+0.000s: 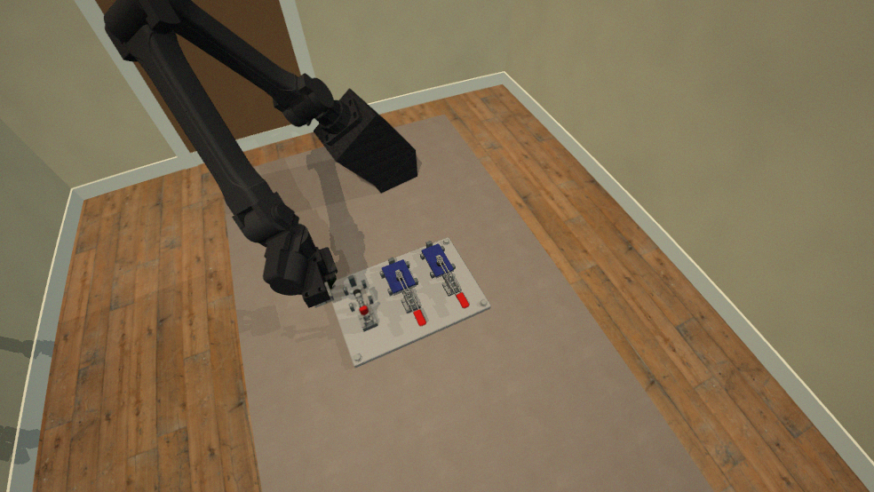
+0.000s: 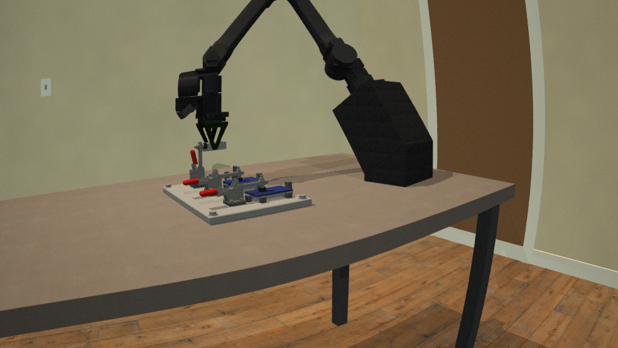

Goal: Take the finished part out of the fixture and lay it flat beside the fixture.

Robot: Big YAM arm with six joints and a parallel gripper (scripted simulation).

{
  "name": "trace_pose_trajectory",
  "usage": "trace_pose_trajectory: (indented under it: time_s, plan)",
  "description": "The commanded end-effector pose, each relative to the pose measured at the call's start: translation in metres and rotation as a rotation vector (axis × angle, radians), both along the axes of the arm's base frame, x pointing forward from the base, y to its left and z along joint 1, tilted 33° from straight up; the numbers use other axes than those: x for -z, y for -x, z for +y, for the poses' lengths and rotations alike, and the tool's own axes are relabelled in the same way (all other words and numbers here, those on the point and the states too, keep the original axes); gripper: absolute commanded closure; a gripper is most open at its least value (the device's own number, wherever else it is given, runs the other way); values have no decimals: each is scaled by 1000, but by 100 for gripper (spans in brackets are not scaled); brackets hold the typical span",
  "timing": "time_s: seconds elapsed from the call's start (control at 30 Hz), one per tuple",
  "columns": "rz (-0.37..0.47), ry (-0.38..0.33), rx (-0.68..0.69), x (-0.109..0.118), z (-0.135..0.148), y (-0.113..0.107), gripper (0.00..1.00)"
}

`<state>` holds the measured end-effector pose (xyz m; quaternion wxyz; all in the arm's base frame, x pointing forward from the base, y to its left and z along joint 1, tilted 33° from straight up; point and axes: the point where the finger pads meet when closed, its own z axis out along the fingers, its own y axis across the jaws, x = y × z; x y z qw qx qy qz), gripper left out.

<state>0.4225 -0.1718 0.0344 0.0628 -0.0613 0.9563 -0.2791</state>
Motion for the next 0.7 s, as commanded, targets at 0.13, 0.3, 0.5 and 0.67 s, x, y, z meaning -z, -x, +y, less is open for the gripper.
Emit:
trace_pose_trajectory:
  time_s: [0.13, 0.3, 0.5, 0.67]
  plan:
    - [-33, 11, 3, -31, -22, -11, 100]
    - [-33, 12, 3, -37, -30, -12, 100]
    - [-33, 13, 3, -40, -35, -12, 100]
    - [-34, 13, 3, -43, -39, -12, 100]
